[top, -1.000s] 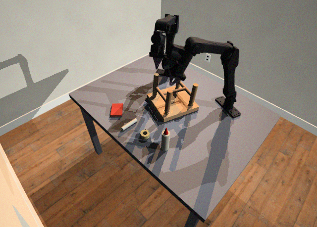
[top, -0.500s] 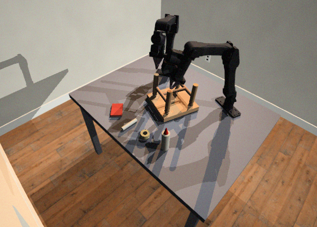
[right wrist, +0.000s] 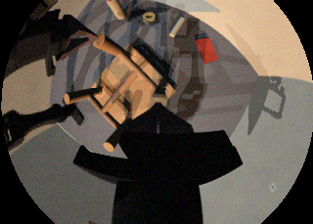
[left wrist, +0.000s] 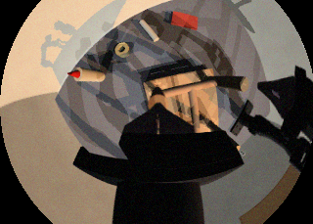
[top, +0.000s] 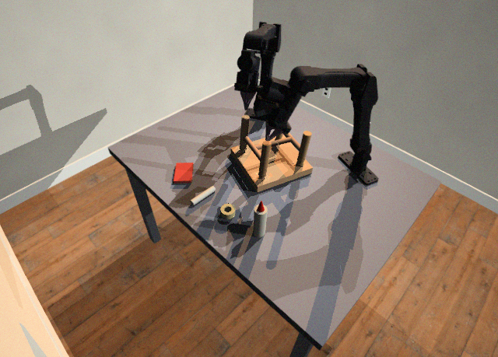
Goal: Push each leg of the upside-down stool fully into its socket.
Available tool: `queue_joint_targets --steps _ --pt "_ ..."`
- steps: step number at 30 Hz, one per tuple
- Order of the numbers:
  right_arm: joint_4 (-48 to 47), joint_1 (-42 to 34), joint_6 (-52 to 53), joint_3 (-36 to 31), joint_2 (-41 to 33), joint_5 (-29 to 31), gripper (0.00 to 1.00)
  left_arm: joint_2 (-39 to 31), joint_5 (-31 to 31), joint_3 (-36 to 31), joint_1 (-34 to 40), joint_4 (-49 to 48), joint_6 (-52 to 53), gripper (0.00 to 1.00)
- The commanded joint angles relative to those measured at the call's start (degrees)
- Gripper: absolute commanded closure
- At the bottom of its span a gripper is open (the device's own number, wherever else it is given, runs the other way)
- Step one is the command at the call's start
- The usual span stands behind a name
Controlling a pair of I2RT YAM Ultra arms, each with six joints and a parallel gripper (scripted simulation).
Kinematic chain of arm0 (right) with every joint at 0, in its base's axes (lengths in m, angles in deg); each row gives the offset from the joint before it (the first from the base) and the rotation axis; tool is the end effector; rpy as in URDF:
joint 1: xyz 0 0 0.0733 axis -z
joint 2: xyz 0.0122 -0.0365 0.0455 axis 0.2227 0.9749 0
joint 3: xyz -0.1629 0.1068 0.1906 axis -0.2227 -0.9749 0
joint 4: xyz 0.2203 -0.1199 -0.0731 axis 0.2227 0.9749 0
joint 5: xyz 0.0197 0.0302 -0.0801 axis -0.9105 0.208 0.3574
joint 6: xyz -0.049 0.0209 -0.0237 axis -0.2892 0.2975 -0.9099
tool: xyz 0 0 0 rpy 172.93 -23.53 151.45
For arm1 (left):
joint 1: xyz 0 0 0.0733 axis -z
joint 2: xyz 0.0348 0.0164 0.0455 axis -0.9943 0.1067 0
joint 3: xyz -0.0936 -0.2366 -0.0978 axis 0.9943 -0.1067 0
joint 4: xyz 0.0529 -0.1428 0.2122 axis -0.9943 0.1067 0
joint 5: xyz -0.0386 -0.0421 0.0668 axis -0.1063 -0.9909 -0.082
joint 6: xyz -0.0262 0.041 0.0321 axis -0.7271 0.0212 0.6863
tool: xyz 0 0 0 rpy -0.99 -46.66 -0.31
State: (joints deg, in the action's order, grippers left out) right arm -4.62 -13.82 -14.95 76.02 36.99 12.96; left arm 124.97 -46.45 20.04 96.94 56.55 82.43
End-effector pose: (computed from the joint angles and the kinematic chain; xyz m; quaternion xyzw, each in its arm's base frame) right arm 0.2656 0.0054 0.3725 -0.0101 0.9804 0.0019 0.1969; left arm 0.3556 -0.0814 0.3496 0.1100 0.9733 -0.0229 0.2000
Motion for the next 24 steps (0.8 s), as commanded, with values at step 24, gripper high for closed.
queue_joint_targets --steps 24 --pt "-6.67 0.38 -0.13 -7.33 -3.64 -0.03 1.0 0.55 0.01 -3.72 -0.04 -1.04 0.05 1.0"
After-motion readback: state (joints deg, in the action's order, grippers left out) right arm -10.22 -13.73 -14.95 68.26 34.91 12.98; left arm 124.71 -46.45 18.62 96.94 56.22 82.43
